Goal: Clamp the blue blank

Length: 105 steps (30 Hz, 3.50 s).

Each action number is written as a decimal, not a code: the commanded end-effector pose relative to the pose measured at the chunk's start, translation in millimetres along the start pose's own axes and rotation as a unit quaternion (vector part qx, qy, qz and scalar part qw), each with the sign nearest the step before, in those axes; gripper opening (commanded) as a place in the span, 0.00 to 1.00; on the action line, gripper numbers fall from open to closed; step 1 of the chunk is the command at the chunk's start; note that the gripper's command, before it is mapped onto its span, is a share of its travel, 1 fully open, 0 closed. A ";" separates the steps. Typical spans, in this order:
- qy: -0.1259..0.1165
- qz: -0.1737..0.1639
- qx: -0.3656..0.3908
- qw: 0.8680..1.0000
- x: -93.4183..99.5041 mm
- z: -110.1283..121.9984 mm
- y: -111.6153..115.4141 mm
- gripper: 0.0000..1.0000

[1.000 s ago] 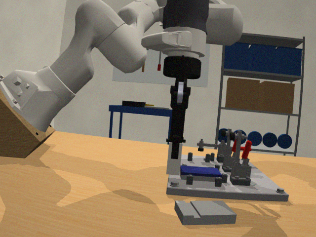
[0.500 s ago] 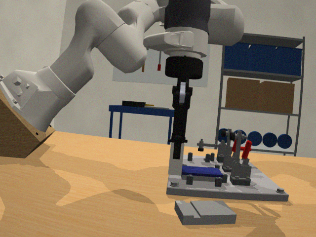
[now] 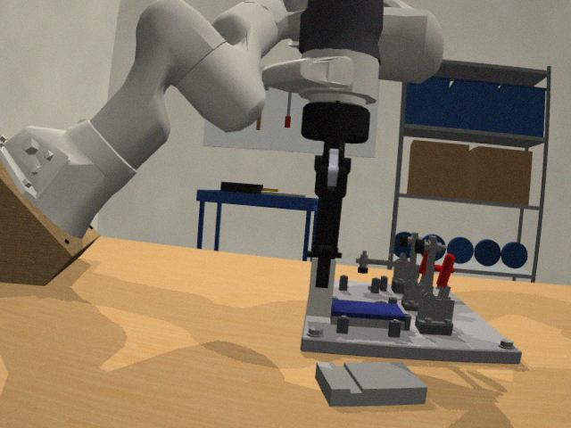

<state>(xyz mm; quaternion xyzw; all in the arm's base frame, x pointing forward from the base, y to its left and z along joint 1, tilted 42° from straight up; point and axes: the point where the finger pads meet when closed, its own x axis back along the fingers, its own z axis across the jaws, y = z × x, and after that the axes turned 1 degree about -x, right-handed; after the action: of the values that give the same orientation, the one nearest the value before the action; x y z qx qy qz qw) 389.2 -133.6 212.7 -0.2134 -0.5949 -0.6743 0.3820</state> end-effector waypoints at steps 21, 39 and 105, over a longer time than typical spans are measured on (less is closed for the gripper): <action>0.000 -0.001 -0.004 1.000 -0.4 -0.1 -17.0 0.00; 0.000 -0.001 -0.004 1.000 38.7 -0.1 -18.2 0.00; 0.000 -0.001 -0.004 1.000 39.9 60.5 53.3 0.00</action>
<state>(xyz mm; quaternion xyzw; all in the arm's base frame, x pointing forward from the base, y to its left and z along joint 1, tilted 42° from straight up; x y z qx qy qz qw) 394.0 -89.5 287.7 -0.2084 -0.6109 -0.6602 0.3840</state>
